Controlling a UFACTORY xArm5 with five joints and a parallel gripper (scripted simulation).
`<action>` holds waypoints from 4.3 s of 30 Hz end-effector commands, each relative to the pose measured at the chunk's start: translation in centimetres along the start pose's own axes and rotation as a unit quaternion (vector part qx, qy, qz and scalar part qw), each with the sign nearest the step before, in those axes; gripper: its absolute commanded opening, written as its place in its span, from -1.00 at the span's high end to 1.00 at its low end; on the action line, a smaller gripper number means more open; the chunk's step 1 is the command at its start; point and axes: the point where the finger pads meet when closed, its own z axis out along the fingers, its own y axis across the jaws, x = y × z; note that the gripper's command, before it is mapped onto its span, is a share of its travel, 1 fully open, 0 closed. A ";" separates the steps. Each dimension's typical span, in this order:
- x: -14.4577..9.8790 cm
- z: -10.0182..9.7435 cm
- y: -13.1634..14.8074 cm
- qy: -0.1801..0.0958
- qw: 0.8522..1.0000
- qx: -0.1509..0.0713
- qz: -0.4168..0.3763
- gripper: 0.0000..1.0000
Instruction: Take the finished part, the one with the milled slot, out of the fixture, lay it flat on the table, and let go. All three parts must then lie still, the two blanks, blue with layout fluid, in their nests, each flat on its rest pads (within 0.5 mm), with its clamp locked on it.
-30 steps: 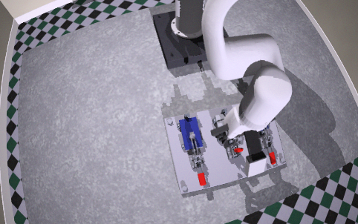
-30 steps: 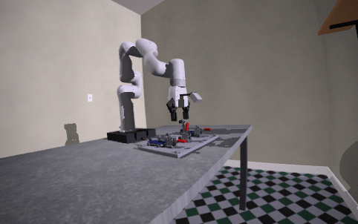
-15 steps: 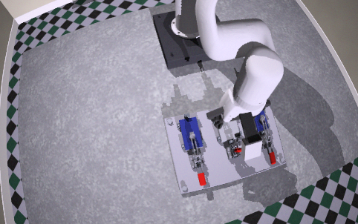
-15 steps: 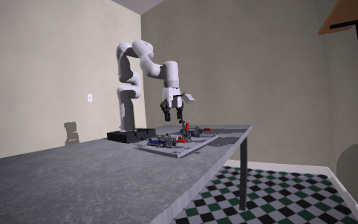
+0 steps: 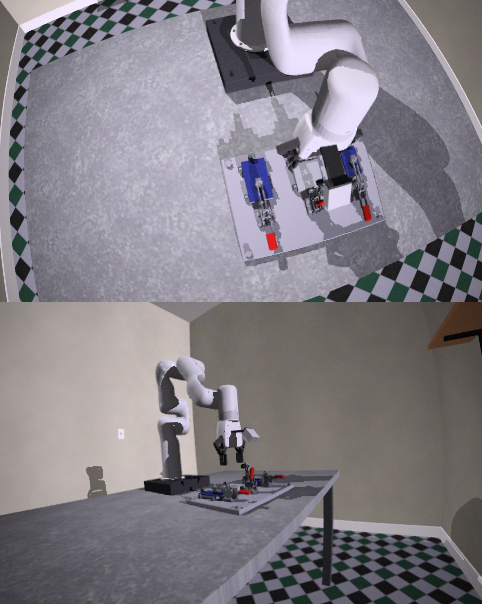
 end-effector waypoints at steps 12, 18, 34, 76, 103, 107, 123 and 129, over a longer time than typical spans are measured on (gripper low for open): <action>0.1 1.8 0.0 0.002 1.000 0.000 0.000 -1.00; 0.1 3.5 0.0 0.002 1.000 0.000 0.000 -1.00; 0.1 5.4 0.0 0.002 1.000 0.000 0.000 -1.00; 0.2 5.4 0.0 0.001 1.000 0.000 0.000 -1.00; 0.2 6.1 0.0 0.001 1.000 0.000 0.000 -1.00; 0.2 6.3 0.0 0.001 1.000 0.000 0.000 -1.00; 0.2 8.0 0.0 0.001 1.000 0.000 0.000 -1.00; 0.2 8.4 0.0 0.001 1.000 0.000 0.000 -1.00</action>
